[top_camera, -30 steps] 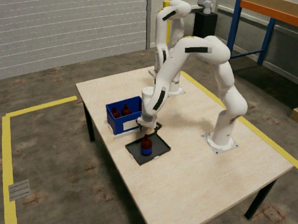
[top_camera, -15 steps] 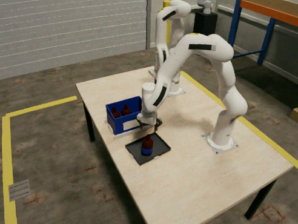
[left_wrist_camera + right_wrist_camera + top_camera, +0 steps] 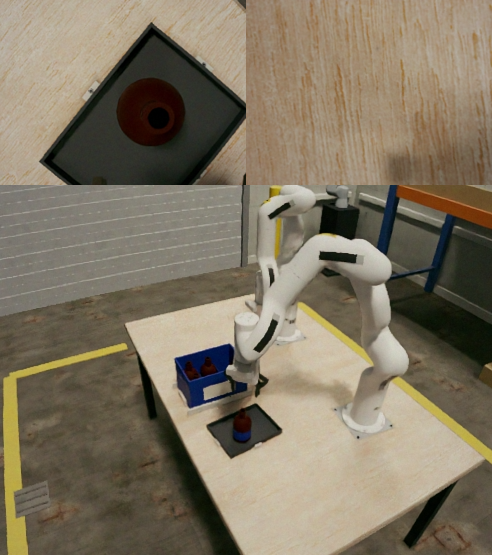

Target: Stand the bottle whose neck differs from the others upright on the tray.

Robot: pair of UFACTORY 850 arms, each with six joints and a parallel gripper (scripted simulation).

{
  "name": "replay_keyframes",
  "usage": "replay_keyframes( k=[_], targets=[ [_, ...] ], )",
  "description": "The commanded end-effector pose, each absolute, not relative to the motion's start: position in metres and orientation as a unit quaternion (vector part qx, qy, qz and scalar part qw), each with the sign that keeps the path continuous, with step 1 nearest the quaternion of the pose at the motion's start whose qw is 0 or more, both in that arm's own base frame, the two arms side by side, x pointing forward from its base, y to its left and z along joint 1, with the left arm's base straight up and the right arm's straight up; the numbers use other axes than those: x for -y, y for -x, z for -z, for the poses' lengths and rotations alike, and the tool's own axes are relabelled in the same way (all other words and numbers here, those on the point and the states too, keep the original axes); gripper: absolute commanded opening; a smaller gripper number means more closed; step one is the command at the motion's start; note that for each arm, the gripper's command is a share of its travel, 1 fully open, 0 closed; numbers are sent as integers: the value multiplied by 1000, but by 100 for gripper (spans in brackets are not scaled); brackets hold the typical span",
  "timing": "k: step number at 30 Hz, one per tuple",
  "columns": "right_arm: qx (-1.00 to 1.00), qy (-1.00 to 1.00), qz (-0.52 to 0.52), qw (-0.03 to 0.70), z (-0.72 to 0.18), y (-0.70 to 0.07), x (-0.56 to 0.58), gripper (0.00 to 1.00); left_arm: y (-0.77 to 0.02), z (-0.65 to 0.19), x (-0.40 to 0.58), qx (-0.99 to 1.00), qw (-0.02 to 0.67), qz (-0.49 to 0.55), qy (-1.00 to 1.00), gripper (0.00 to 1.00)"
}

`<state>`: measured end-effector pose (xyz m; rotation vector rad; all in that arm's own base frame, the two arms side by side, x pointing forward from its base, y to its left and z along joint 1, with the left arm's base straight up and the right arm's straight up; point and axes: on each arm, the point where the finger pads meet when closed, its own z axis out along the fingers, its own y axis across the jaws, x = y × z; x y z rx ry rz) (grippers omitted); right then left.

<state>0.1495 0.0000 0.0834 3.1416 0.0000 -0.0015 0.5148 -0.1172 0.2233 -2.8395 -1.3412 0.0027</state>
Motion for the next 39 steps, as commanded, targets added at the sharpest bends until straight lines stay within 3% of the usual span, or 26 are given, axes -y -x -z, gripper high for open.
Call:
replay_keyframes(
  k=[1,19,20,39],
  targets=[
    [0,-1000,0,0,-84,-150,0,100,-516,-233,117,427,0,0,904,100],
    [0,-1000,0,0,-84,-150,0,100,-516,-243,117,427,0,0,904,100],
    [0,-1000,0,0,-84,-150,0,100,-516,-243,117,427,0,0,904,0],
    [0,-1000,0,0,-84,-150,0,100,-516,-243,117,427,0,0,904,0]
  ],
)
